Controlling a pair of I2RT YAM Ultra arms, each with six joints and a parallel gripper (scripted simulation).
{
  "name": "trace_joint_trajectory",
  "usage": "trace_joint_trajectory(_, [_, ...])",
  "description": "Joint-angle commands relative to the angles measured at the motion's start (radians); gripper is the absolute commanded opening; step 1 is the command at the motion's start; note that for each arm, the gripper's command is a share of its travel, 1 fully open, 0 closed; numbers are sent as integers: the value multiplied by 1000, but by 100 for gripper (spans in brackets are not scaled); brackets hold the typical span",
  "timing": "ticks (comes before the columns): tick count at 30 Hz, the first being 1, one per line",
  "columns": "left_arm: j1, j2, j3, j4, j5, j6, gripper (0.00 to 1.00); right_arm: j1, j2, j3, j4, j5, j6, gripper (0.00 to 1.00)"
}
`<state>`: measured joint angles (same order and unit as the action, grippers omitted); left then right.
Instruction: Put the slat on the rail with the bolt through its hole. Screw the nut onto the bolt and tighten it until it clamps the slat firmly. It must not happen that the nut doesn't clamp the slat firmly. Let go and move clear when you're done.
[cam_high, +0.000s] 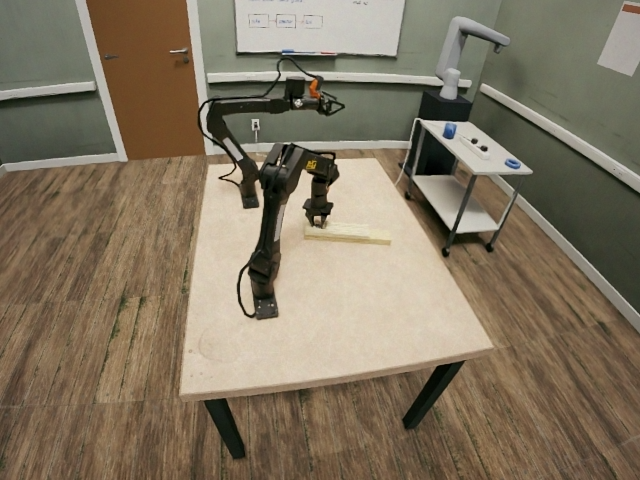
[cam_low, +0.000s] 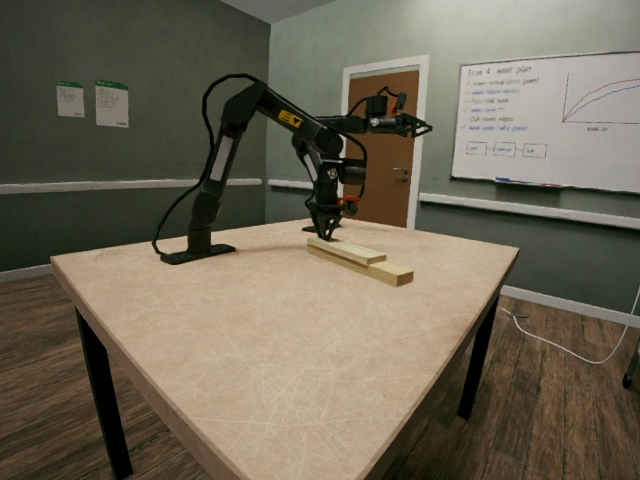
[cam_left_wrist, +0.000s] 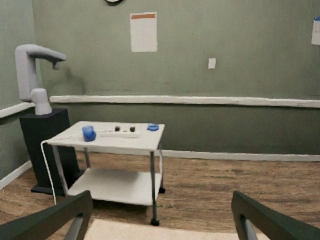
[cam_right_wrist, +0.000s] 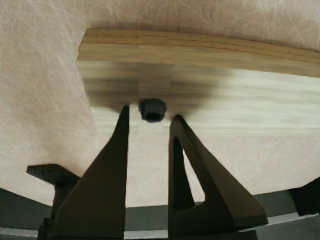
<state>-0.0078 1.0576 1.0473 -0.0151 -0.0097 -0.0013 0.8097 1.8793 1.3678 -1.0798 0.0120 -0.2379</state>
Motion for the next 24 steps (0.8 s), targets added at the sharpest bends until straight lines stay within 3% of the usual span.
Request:
trace_joint_trajectory(1, [0,-2,5,5,0,0,100,11,-13,42,-15,8,-244,34])
trace_joint_trajectory(14, [0,-2,5,5,0,0,100,13,-15,45,-21,13,-826,34])
trace_joint_trajectory(16, [0,-2,5,5,0,0,100,13,-15,45,-21,13,-826,34])
trace_joint_trajectory(18, [0,-2,5,5,0,0,100,10,-24,34,-9,8,-984,34])
trace_joint_trajectory(24, [0,-2,5,5,0,0,100,2,-23,35,-10,-8,-1030,34])
